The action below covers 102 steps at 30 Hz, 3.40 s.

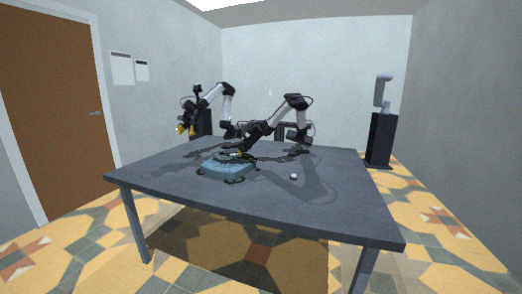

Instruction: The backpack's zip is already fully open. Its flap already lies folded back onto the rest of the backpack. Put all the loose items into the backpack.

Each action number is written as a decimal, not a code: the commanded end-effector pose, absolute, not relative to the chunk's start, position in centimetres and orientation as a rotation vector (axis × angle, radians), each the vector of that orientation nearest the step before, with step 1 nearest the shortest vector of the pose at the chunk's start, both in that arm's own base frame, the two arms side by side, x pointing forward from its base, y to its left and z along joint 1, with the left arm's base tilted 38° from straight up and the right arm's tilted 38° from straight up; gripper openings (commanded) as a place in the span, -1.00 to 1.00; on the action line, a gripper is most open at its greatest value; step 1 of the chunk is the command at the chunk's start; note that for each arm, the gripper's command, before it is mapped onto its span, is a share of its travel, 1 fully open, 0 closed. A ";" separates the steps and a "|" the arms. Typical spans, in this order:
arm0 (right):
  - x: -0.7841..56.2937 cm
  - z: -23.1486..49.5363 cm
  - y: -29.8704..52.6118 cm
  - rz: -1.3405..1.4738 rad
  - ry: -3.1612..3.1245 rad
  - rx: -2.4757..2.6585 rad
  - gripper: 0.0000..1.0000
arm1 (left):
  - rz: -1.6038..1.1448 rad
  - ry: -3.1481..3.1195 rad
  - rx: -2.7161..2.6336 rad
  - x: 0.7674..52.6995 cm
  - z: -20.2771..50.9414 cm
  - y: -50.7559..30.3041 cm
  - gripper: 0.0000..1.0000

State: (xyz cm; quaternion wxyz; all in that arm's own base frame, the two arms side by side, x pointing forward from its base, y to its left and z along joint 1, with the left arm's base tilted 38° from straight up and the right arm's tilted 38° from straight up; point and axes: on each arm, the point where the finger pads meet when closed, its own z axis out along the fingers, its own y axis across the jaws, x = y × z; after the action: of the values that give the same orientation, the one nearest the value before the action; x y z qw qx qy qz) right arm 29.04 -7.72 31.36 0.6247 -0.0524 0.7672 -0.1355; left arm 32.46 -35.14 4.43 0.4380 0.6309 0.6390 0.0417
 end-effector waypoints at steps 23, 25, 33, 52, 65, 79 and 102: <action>28.9 31.9 -7.6 -0.314 1.745 -0.126 0.80 | 0.088 1.546 1.523 33.1 7.3 -35.9 -0.26; 28.9 31.9 -7.6 -0.314 1.745 -0.126 0.80 | 0.088 1.546 1.523 33.1 7.3 -35.9 -0.26; 28.9 31.9 -7.6 -0.314 1.745 -0.126 0.80 | 0.087 1.549 1.533 31.7 6.2 -35.9 0.59; 28.9 31.9 -7.6 -0.314 1.745 -0.126 0.80 | 0.092 1.566 1.553 30.5 6.7 -34.8 0.59; 28.9 31.9 -7.6 -0.314 1.745 -0.126 0.80 | 0.093 1.569 1.555 28.1 8.8 -32.6 0.59; 28.9 31.9 -7.6 -0.314 1.745 -0.126 0.80 | 0.089 1.562 1.536 26.9 11.4 -31.1 0.59; 28.9 31.9 -7.6 -0.314 1.745 -0.126 0.80 | 0.209 1.780 0.721 22.0 17.5 -16.0 0.27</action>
State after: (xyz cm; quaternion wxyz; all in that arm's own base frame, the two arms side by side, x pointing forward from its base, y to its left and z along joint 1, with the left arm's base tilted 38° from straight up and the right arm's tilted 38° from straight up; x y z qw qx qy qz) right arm 29.04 -7.72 31.36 0.6247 -0.0524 0.7672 -0.1355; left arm 22.91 -18.57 16.38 0.5698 0.3675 0.7318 0.0688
